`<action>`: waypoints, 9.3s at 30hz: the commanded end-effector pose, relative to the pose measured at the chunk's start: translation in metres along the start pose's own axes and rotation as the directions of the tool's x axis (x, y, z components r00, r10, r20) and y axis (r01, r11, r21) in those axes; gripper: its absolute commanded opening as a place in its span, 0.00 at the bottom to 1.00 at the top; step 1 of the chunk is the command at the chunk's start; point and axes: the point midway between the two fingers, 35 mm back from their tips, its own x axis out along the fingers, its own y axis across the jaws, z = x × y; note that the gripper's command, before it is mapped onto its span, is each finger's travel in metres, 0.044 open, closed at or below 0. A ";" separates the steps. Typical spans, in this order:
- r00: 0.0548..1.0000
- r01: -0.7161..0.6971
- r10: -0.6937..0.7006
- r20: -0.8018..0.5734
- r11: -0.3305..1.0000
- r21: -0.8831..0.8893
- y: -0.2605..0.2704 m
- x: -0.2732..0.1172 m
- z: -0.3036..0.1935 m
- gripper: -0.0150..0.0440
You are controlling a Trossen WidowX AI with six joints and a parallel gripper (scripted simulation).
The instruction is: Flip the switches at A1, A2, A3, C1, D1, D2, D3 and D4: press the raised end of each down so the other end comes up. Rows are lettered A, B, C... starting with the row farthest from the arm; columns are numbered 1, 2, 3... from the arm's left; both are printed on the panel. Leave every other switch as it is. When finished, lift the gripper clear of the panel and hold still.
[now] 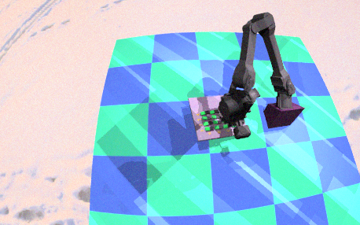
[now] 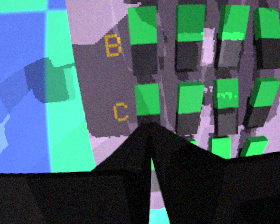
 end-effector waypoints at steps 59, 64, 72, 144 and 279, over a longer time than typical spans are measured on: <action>1.000 0.002 -0.002 -0.003 1.000 -0.005 0.000 -0.017 -0.041 0.25; 1.000 0.002 -0.002 -0.003 1.000 -0.005 0.000 -0.012 -0.041 0.25; 1.000 0.003 -0.003 -0.003 1.000 -0.005 0.000 -0.004 -0.041 0.25; 1.000 0.003 -0.003 -0.003 1.000 -0.005 0.000 0.002 -0.041 0.25; 1.000 -0.006 0.006 -0.010 1.000 -0.002 -0.022 -0.016 -0.037 0.25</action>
